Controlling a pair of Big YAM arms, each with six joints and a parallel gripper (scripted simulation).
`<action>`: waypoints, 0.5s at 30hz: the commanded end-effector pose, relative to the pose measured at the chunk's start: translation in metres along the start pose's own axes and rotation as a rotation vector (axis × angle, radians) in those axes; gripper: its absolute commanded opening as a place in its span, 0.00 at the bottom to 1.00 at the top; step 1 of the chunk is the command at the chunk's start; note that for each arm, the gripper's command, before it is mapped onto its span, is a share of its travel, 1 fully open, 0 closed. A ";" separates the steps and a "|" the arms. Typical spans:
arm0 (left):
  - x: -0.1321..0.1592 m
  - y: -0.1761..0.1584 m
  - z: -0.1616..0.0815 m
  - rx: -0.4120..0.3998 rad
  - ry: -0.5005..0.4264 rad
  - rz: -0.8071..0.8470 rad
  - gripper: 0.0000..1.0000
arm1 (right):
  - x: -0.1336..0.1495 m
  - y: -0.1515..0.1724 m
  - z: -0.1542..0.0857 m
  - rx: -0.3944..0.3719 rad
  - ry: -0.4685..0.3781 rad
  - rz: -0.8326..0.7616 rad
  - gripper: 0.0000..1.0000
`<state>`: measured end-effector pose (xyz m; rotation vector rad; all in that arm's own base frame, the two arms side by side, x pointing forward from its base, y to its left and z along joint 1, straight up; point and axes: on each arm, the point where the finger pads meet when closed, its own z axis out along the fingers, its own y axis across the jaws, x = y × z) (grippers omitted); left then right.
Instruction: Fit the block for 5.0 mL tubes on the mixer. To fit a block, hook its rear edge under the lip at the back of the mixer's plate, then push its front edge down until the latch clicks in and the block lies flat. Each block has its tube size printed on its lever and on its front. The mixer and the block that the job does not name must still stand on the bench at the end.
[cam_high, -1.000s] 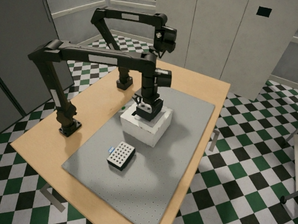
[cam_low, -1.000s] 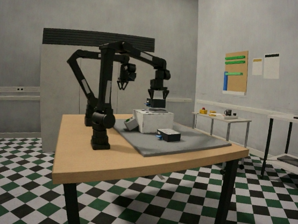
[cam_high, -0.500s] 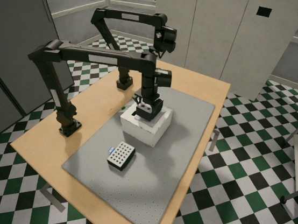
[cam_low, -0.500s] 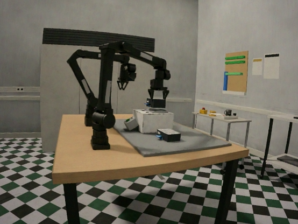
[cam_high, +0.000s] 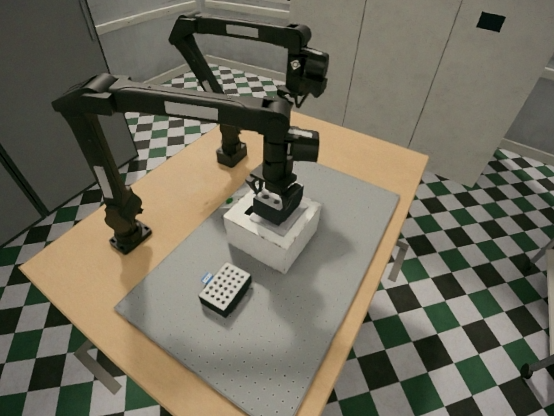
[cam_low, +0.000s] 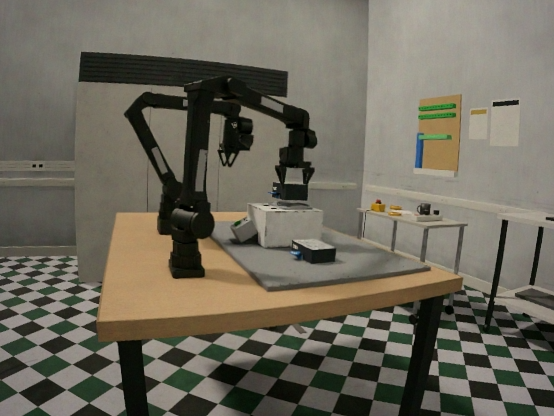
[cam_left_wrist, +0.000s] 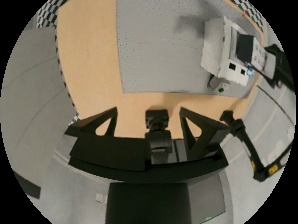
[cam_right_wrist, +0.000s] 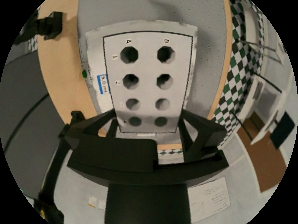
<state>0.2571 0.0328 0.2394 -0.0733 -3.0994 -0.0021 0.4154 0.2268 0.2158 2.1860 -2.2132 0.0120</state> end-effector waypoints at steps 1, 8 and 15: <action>-0.006 0.005 -0.013 -0.008 -0.039 -0.019 1.00 | -0.011 -0.024 -0.078 0.152 -0.090 0.005 0.00; 0.000 0.004 -0.003 -0.004 -0.011 -0.018 1.00 | -0.011 -0.024 -0.077 0.152 -0.090 0.003 0.00; 0.002 0.003 0.001 -0.002 -0.002 -0.018 1.00 | -0.011 -0.024 -0.077 0.152 -0.090 0.002 0.00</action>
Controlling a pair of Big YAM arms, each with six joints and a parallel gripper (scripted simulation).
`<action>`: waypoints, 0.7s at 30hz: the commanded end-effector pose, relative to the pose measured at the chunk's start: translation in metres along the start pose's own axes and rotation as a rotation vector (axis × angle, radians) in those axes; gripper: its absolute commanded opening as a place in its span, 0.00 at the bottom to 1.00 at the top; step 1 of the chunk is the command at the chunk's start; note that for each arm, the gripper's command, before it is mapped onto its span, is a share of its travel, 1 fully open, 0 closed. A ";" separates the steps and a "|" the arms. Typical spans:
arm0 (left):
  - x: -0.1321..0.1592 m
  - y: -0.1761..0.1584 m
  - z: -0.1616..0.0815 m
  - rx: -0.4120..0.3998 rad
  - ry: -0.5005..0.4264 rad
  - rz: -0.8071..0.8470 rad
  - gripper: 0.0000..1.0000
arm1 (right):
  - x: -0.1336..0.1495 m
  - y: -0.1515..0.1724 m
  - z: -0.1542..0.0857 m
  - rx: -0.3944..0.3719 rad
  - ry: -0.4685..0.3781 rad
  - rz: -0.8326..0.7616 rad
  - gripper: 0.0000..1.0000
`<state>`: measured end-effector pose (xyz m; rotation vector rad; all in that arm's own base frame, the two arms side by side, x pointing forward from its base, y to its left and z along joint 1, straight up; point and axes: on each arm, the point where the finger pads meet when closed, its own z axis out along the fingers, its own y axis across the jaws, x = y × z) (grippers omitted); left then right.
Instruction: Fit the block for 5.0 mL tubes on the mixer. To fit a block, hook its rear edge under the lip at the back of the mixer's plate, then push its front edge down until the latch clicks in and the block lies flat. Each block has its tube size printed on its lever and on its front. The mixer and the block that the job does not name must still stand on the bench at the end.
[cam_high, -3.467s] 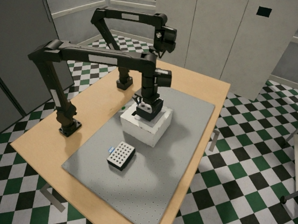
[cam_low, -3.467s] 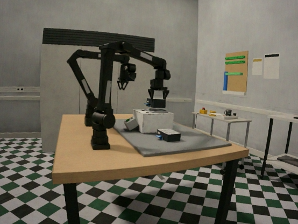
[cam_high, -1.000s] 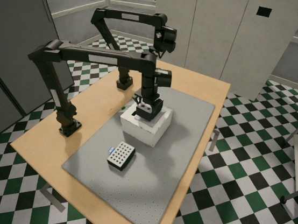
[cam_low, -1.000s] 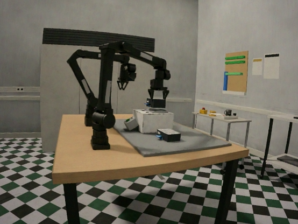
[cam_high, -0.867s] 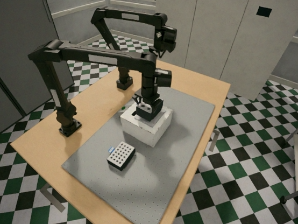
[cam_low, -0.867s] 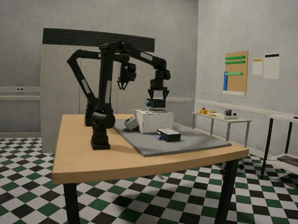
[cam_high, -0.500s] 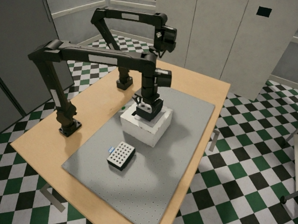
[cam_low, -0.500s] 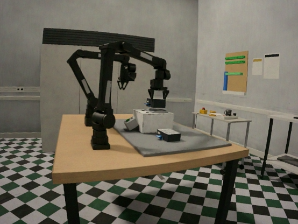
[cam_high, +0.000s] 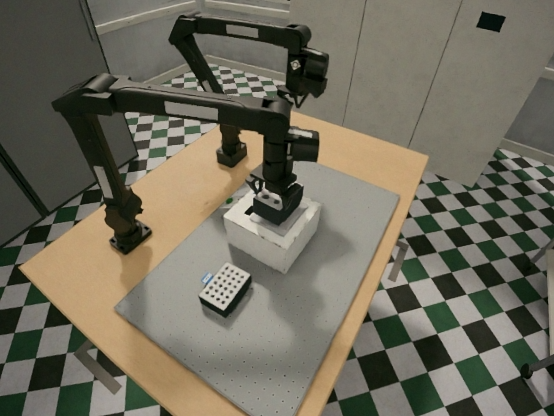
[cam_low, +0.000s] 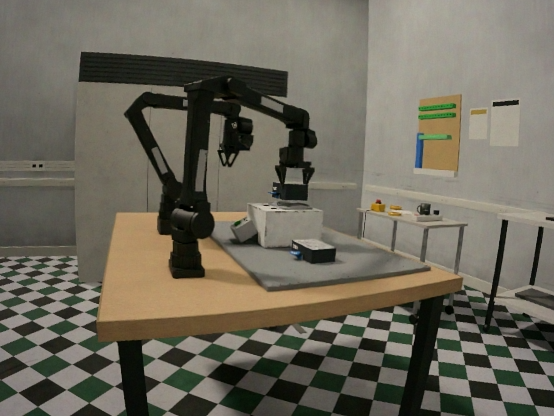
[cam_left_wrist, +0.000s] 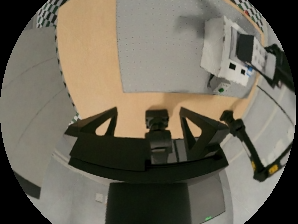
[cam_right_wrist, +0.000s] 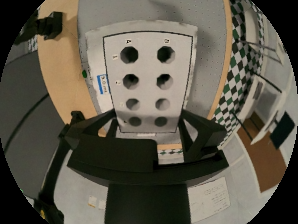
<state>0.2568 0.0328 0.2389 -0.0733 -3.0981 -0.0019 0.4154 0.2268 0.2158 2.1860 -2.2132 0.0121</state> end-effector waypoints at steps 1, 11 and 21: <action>0.002 0.003 0.001 -0.002 -0.004 -0.018 1.00 | -0.011 -0.024 -0.077 0.152 -0.090 0.002 0.00; -0.007 0.005 -0.014 -0.009 -0.041 -0.019 1.00 | -0.012 -0.024 -0.077 0.151 -0.090 0.000 0.00; -0.013 0.006 -0.024 -0.014 -0.067 -0.019 1.00 | -0.012 -0.024 -0.076 0.151 -0.091 -0.001 0.00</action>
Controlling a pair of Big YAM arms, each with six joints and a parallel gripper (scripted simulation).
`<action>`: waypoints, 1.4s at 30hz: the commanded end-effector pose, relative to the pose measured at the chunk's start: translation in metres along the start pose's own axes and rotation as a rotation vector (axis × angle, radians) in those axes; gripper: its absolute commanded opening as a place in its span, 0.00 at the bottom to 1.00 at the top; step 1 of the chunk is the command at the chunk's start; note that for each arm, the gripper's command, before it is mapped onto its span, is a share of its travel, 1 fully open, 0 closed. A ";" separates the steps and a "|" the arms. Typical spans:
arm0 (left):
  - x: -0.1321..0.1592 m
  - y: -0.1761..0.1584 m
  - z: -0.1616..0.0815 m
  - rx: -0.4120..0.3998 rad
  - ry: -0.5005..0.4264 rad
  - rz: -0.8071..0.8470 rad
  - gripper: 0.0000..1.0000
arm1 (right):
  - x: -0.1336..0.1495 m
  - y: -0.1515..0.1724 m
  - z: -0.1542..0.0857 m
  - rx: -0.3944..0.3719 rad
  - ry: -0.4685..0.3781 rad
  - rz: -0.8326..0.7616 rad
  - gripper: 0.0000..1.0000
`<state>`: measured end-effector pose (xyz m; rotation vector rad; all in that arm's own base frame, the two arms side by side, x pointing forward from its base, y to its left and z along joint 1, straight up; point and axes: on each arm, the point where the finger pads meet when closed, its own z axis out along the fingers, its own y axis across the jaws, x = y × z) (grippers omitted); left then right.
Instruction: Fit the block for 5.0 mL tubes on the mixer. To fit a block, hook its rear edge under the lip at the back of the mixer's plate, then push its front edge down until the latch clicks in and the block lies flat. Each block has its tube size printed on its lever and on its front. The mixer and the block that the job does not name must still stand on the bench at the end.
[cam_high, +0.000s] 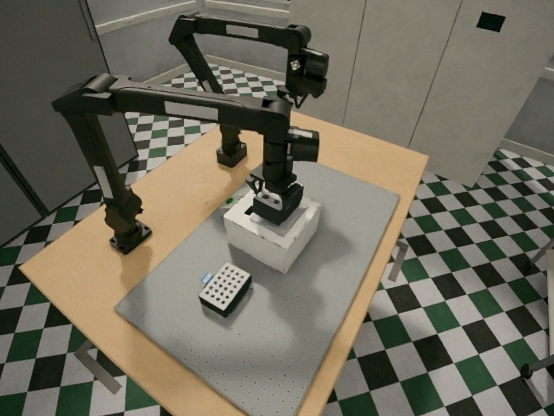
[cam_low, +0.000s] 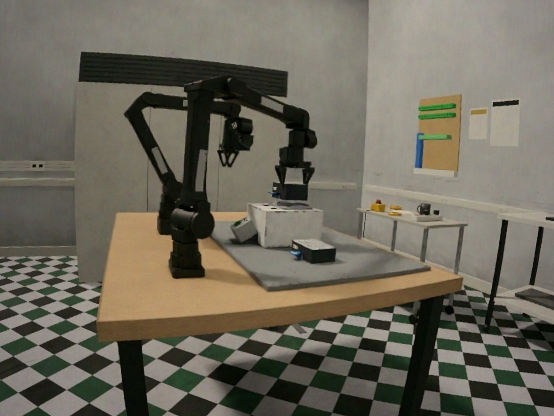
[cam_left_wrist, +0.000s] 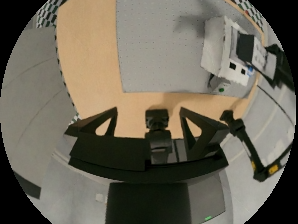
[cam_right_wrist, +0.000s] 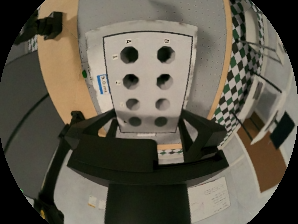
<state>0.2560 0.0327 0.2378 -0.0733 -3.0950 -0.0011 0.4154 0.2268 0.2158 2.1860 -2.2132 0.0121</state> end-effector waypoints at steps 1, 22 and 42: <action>-0.014 0.006 -0.026 -0.015 -0.071 -0.019 1.00 | -0.012 -0.024 -0.076 0.151 -0.091 -0.001 0.00; -0.016 0.007 -0.030 -0.016 -0.083 -0.019 1.00 | -0.013 -0.025 -0.075 0.150 -0.091 -0.005 0.00; -0.002 0.004 -0.004 -0.005 -0.018 -0.018 1.00 | -0.014 -0.025 -0.074 0.149 -0.092 -0.008 0.00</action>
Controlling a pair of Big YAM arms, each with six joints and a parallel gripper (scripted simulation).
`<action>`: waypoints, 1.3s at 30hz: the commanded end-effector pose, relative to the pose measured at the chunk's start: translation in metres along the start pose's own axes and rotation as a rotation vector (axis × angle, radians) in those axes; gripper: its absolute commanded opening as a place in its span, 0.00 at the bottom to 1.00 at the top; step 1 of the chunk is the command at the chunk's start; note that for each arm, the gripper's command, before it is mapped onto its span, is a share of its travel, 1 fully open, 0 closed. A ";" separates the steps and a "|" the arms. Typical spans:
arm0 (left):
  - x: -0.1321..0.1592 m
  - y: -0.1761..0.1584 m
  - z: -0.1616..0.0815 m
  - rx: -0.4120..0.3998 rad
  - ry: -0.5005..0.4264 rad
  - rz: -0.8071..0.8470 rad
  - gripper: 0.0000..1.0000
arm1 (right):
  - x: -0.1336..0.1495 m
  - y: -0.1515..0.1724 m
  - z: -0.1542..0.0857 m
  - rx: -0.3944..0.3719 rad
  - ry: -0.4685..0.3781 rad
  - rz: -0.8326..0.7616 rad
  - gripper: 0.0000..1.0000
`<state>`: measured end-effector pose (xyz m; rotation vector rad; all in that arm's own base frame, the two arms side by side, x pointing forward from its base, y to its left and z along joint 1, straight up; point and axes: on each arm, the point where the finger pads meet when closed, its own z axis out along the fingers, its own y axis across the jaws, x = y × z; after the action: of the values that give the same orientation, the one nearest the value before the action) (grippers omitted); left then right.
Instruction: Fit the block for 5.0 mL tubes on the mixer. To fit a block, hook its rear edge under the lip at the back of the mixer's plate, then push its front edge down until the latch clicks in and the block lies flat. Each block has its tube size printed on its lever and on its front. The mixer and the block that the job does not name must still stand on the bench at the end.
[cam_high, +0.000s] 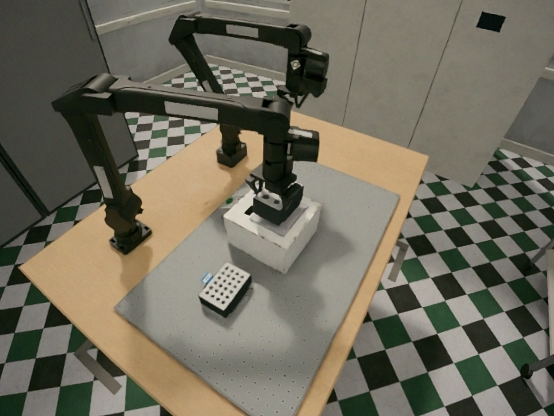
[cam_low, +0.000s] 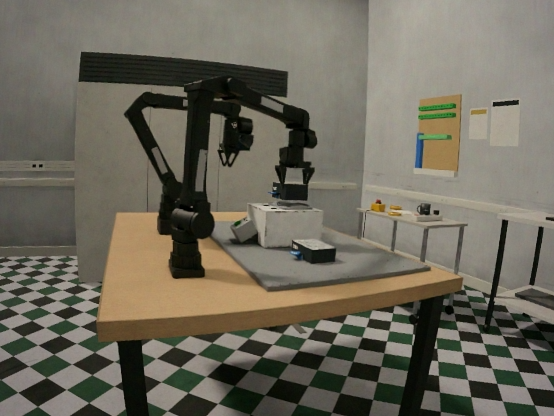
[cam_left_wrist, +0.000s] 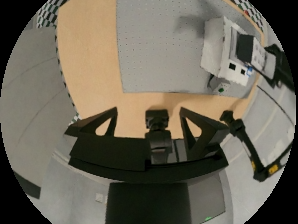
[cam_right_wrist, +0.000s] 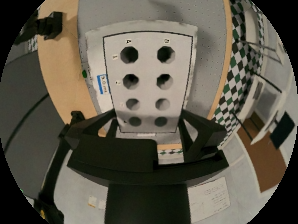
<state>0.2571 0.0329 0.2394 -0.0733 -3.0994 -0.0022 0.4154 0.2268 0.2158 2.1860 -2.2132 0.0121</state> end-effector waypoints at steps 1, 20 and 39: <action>-0.001 0.004 -0.002 -0.004 -0.013 -0.018 1.00 | -0.014 -0.025 -0.074 0.149 -0.092 -0.009 0.00; -0.006 0.005 -0.010 -0.007 -0.035 -0.018 1.00 | -0.015 -0.026 -0.073 0.149 -0.092 -0.011 0.00; -0.015 0.006 -0.026 -0.014 -0.076 -0.018 1.00 | -0.016 -0.026 -0.072 0.148 -0.093 -0.012 0.00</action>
<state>0.2559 0.0327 0.2376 -0.0733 -3.0946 -0.0011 0.4154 0.2268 0.2158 2.1869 -2.2123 0.0121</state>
